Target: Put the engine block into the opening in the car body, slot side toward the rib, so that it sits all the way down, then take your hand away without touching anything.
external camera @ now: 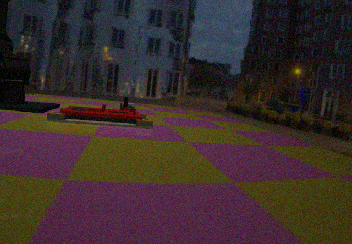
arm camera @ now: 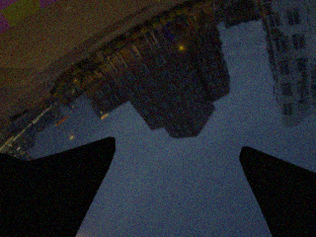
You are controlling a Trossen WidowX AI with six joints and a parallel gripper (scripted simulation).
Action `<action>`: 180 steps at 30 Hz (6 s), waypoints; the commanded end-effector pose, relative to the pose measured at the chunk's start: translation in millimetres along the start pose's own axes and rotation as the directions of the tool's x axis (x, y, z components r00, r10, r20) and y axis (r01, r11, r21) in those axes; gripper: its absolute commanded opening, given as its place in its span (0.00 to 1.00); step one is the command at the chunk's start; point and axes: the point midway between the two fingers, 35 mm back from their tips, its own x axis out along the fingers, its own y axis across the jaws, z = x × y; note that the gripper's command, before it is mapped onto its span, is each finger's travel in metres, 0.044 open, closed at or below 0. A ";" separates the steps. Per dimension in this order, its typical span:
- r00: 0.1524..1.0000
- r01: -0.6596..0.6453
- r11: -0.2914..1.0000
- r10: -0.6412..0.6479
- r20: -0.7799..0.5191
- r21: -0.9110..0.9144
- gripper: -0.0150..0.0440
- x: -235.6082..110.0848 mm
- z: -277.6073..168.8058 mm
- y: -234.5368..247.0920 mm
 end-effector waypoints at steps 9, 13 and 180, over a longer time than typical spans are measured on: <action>0.997 0.052 0.961 -0.033 -0.071 0.273 1.00 -4.7 -56.1 23.4; 0.995 0.070 0.916 -0.038 -0.089 0.396 1.00 -6.0 -76.0 33.5; -0.222 0.903 0.427 0.552 0.804 -0.045 1.00 124.8 216.8 598.6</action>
